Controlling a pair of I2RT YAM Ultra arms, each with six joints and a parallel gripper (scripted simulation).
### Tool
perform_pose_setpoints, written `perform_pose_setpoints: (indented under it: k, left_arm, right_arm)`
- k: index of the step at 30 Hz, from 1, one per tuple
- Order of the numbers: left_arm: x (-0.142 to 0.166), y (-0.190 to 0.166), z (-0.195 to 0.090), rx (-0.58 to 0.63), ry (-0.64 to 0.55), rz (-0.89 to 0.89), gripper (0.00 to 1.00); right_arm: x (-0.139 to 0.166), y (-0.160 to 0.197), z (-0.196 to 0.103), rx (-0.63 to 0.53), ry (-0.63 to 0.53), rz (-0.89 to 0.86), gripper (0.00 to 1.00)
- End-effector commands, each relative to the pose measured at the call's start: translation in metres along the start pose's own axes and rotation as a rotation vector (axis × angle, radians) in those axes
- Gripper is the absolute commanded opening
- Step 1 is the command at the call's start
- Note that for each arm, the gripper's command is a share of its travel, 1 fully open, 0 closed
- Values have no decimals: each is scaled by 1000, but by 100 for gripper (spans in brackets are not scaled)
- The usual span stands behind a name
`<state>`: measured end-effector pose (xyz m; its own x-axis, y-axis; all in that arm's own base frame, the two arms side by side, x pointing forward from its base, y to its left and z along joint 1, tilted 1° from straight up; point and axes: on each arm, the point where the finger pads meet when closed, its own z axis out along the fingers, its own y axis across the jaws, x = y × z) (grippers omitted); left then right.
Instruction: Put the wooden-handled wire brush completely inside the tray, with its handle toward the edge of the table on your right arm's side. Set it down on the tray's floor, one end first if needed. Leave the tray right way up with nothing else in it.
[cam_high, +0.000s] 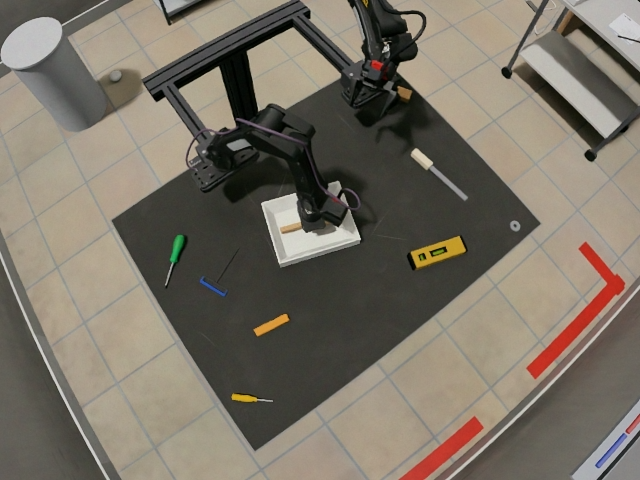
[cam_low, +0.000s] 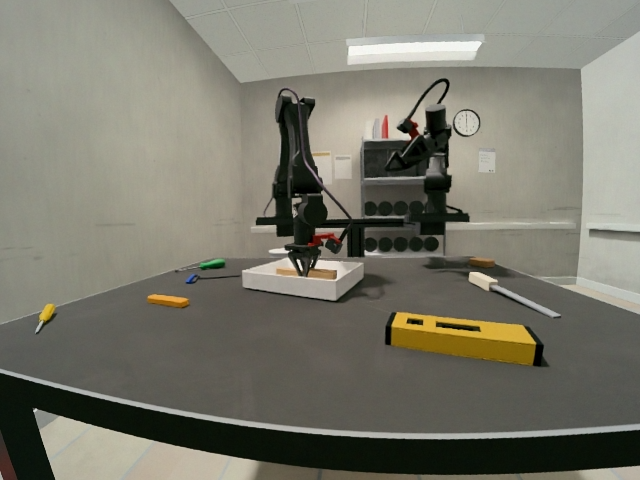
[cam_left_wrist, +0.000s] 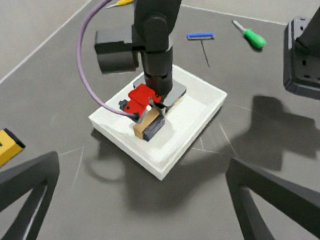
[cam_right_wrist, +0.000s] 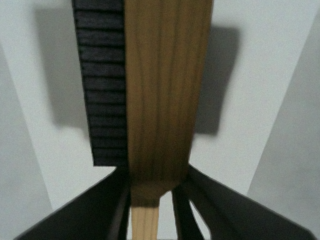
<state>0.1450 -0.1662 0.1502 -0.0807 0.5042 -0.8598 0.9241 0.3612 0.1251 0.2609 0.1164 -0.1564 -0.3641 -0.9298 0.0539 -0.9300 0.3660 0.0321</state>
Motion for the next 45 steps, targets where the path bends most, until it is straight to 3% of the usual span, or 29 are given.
perform_pose_setpoints:
  k: [1,11,13,24,25,27,28,29,36,45]
  left_arm:
    - [-4,-2,0,1,-20,16,100]
    - [-4,-2,0,1,-20,16,100]
    - [-4,-2,0,1,-20,16,100]
    - [-4,-2,0,1,-20,16,100]
    - [-4,-2,0,1,-20,16,100]
    - [-4,-2,0,1,-20,16,100]
    - [-4,-2,0,1,-20,16,100]
    - [-4,-2,0,1,-20,16,100]
    - [-4,-2,0,1,-20,16,100]
    - [-4,-2,0,1,-20,16,100]
  right_arm:
    - [-11,-9,0,19,-45,-1,18]
    - [-9,-8,0,15,-38,0,18]
    - [-9,-8,0,15,-37,0,38]
    - [-6,-3,-24,14,-27,-4,38]
    - [-15,-10,-29,33,-47,-4,50]
    - [-15,-10,-29,33,-47,-4,50]
    - [-19,-12,-34,41,-55,-5,61]
    - [-21,-14,-39,47,-61,-5,65]
    - [-16,-11,-91,45,-60,-5,65]
    - [-6,-7,-82,23,-37,-1,65]
